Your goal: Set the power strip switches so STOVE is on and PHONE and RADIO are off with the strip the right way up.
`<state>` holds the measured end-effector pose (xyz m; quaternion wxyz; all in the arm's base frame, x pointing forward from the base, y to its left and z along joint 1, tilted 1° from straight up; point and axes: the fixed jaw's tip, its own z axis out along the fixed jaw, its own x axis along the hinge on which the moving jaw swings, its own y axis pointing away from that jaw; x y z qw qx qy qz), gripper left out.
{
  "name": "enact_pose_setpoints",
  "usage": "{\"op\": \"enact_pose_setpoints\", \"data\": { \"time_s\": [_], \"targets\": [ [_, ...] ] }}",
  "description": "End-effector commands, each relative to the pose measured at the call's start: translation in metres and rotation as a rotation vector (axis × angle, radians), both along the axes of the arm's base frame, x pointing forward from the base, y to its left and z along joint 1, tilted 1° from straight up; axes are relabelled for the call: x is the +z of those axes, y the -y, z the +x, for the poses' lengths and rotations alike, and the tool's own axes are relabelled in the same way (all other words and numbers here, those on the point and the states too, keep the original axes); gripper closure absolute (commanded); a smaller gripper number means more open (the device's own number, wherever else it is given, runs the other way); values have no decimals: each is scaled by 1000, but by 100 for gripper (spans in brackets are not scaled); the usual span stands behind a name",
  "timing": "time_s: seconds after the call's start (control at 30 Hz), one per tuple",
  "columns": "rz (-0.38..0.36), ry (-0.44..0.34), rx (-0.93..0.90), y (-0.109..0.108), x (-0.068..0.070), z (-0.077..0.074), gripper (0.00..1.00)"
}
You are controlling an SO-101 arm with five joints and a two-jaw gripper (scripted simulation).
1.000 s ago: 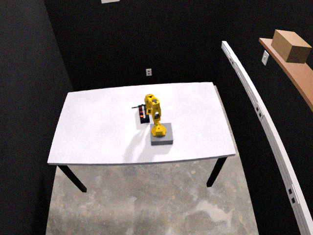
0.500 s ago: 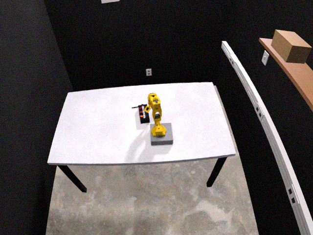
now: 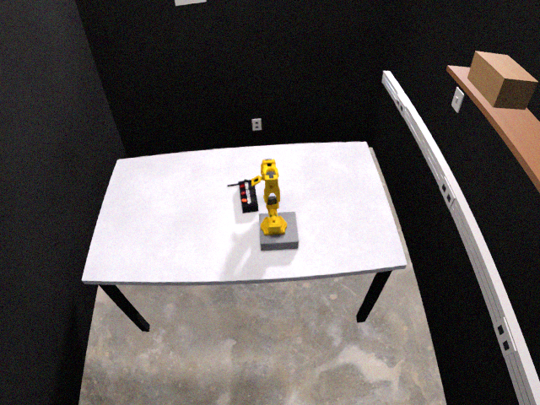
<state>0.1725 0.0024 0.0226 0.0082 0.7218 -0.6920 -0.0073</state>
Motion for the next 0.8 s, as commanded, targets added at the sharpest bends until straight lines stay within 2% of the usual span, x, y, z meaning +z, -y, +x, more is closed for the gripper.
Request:
{"op": "enact_pose_setpoints", "data": {
  "time_s": [0.0, 0.4, 0.47, 0.77],
  "targets": [
    [-1, 14, -194, 6, 4, 2, 100],
    [-9, 14, -830, 23, 8, 2, 100],
    [-9, 14, -830, 23, 8, 2, 100],
    [-15, 13, -1288, 37, 11, 2, 100]
  ]
}}
